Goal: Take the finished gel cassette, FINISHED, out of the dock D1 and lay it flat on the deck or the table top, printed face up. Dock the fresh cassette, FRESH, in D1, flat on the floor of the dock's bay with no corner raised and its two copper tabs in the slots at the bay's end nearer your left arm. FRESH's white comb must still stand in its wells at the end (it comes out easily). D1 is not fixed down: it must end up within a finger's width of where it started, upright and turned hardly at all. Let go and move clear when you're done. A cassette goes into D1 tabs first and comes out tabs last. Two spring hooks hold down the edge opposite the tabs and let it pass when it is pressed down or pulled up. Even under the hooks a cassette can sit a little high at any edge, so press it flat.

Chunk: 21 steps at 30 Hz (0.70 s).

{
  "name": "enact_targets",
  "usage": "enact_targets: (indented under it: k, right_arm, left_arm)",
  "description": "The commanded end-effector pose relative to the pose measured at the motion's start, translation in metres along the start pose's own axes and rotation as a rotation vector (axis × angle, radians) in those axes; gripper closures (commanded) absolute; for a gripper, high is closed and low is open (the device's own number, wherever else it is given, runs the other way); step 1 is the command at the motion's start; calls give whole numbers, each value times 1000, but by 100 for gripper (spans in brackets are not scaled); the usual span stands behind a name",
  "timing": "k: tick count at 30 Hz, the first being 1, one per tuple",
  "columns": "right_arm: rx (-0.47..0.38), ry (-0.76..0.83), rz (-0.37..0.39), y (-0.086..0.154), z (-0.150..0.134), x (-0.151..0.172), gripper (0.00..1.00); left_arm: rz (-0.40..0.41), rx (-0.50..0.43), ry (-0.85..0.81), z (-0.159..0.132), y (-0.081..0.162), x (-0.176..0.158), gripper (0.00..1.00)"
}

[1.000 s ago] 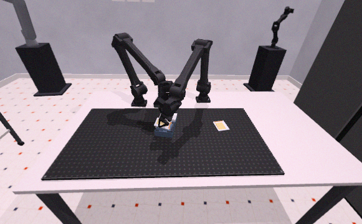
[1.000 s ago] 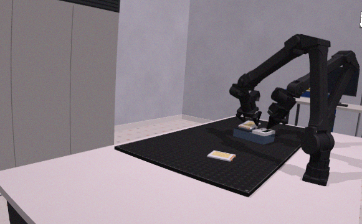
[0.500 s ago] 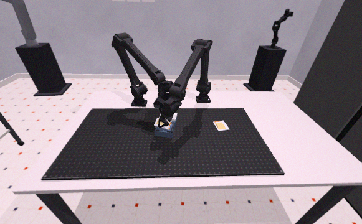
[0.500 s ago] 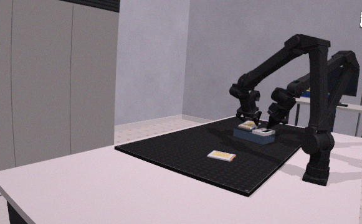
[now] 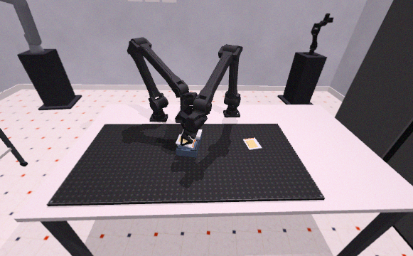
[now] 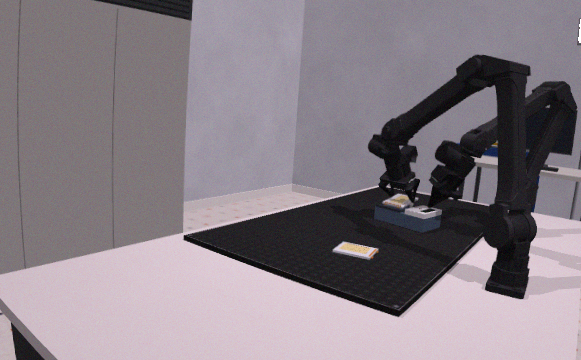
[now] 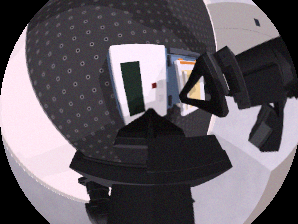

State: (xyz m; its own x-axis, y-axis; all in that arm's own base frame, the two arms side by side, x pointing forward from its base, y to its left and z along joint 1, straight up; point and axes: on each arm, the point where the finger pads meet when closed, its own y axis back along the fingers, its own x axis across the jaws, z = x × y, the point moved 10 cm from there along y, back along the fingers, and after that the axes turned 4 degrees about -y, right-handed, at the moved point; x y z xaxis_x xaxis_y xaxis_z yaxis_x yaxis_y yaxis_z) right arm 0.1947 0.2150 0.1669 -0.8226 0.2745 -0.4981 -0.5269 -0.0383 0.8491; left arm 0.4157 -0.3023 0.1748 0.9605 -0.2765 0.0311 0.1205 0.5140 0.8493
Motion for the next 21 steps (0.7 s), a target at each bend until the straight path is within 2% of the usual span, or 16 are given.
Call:
enact_targets:
  k: [1, 21]
  right_arm:
    - [139, 70, 102, -41, -38, 38, 100]
    - [139, 70, 102, -41, -38, 38, 100]
  left_arm:
    - [30, -11, -22, 10, 5, 7, 100]
    - [36, -13, -26, 12, 7, 8, 100]
